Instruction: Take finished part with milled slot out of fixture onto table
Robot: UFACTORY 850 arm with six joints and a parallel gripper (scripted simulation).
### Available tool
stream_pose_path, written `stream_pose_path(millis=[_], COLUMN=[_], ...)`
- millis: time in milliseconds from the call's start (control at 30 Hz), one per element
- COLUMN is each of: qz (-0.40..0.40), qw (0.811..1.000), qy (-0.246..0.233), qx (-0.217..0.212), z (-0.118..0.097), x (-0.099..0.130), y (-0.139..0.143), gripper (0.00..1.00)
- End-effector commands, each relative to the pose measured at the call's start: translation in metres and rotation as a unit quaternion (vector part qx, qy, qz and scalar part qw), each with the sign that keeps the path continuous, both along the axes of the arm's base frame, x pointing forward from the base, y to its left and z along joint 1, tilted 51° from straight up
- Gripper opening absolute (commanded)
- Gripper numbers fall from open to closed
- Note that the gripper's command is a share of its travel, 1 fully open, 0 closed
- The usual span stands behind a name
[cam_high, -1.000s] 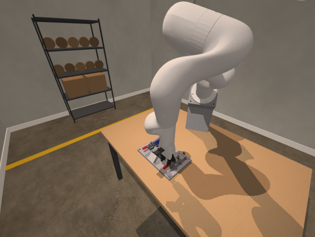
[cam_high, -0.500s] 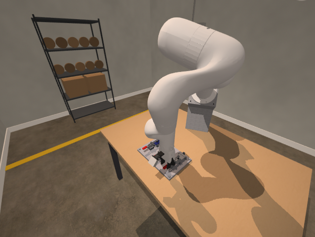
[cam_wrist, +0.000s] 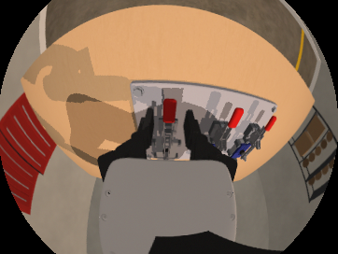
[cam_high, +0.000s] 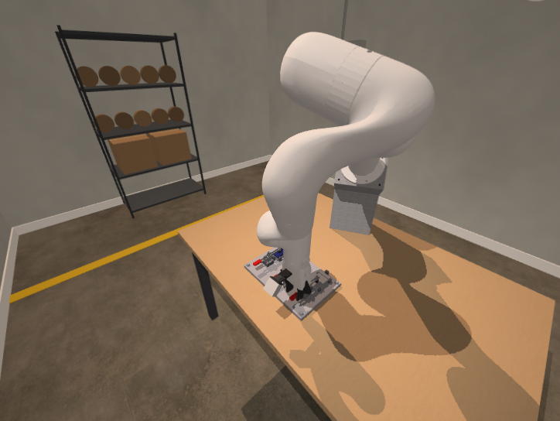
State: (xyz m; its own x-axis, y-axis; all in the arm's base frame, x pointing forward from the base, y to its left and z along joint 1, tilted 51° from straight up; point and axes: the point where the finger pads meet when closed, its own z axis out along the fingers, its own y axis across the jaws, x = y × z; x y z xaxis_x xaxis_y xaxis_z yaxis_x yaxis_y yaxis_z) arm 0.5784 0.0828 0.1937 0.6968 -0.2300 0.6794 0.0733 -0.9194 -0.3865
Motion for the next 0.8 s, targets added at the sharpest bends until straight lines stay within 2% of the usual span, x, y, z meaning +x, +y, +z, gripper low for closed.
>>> stream_pose_path(millis=[0,400,767], qz=[0.0,0.0,0.0], qw=[1.0,1.0,1.0], qy=[0.0,0.0,0.0], qx=[0.0,0.0,0.0], z=[-0.001,-0.014,-0.017], x=[0.001,0.017,0.02], y=[0.0,0.007,0.009], gripper=[0.47,0.47,0.47])
